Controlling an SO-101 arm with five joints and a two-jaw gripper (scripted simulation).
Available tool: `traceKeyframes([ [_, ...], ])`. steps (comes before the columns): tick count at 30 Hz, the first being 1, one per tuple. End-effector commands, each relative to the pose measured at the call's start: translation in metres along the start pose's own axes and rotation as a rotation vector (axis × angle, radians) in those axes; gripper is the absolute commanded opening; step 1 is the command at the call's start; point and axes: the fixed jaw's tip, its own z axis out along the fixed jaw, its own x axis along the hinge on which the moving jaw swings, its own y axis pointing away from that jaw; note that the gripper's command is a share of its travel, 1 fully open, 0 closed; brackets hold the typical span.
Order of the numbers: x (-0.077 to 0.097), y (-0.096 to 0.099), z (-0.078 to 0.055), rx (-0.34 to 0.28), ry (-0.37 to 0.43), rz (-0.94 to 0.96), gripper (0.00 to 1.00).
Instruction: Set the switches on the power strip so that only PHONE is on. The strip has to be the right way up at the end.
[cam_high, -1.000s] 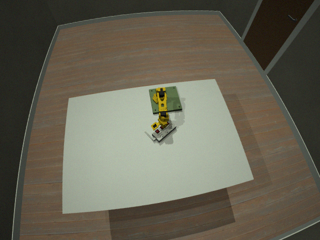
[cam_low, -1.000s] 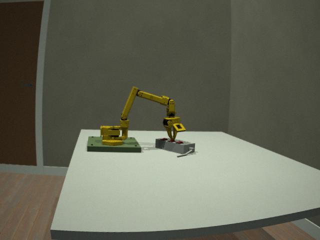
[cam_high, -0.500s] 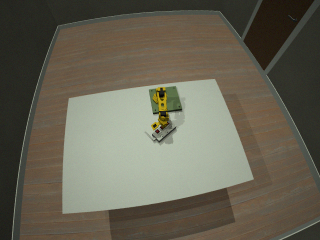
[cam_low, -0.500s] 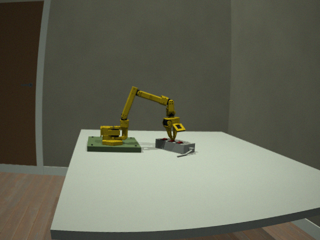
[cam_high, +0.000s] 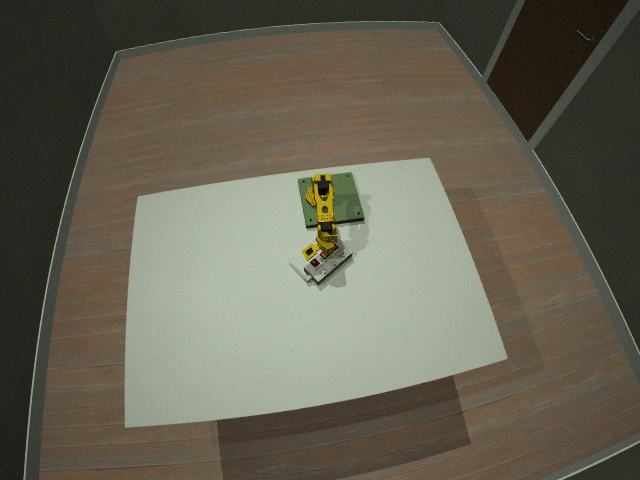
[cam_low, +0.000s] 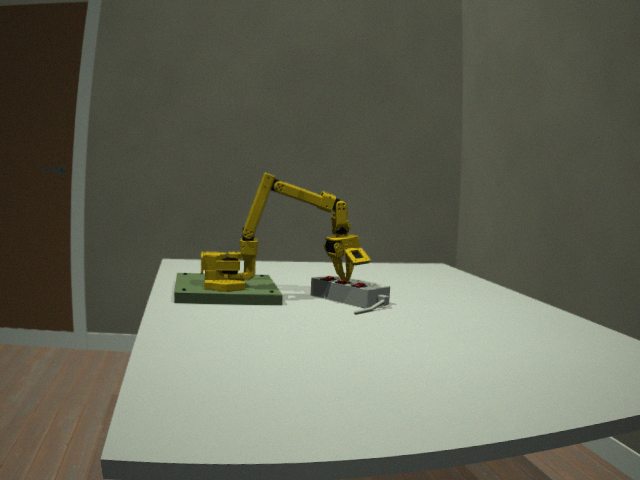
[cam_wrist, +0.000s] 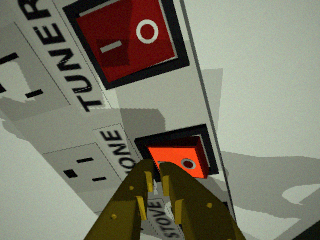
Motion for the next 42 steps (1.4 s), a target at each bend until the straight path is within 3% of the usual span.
traceKeyframes([
  [1,0.002,-0.017,0.02,0.096,0.034,0.024,0.0],
  [10,0.002,-0.014,0.016,0.096,0.034,0.023,0.0],
  [28,-0.002,-0.001,-0.014,0.096,0.034,0.015,0.0],
  [42,-0.002,0.0,-0.017,0.096,0.034,0.014,0.0],
])
